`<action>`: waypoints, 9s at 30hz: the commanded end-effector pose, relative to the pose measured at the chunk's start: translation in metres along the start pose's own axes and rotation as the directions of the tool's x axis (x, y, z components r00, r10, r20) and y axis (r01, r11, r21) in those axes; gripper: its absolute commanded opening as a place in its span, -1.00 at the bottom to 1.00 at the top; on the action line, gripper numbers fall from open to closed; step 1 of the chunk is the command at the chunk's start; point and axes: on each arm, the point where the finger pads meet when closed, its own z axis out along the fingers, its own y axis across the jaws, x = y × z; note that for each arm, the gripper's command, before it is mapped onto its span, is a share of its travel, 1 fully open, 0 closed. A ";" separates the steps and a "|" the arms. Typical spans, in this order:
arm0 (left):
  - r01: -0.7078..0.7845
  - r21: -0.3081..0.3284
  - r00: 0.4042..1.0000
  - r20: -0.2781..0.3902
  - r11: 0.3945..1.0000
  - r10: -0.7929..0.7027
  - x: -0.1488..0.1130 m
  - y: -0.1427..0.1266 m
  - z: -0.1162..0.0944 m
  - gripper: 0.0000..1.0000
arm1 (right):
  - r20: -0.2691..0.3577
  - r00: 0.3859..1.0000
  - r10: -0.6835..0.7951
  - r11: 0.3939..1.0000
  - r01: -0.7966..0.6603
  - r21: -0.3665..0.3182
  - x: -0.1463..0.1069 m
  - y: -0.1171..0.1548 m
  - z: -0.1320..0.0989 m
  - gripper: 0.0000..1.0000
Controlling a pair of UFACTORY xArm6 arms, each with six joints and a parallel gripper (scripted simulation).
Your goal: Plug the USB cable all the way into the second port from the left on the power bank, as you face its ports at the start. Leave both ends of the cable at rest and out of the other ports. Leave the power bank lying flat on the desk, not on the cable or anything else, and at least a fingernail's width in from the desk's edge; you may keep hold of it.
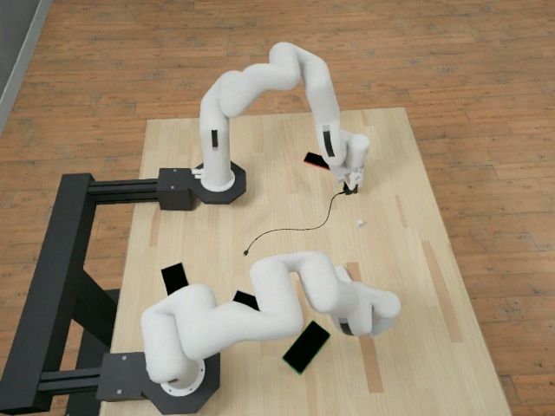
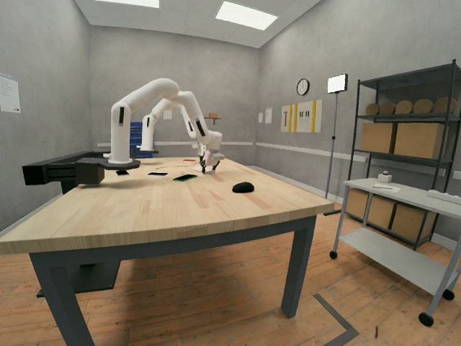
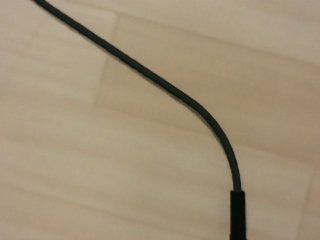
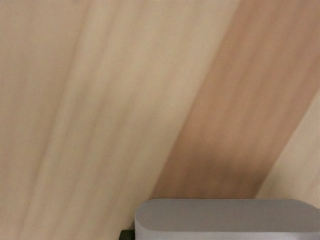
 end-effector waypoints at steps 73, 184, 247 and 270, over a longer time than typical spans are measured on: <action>-0.761 0.007 0.648 0.003 0.648 0.761 0.104 -0.154 -0.020 -1.00 | -0.001 1.000 -0.002 1.000 0.002 0.005 0.000 -0.002 -0.002 -1.00; -0.995 0.002 0.098 0.007 0.098 0.995 0.201 -0.270 -0.009 -1.00 | -0.001 1.000 -0.002 1.000 0.002 0.005 0.000 -0.002 -0.002 -1.00; -0.995 0.002 0.099 0.007 0.099 0.995 0.200 -0.278 -0.010 -1.00 | -0.001 1.000 -0.002 1.000 0.002 0.005 0.000 -0.002 -0.002 -1.00; -0.995 0.000 0.098 -0.002 0.098 0.995 0.199 -0.282 -0.010 -1.00 | 0.000 1.000 -0.002 1.000 0.002 0.004 -0.001 -0.002 -0.002 -1.00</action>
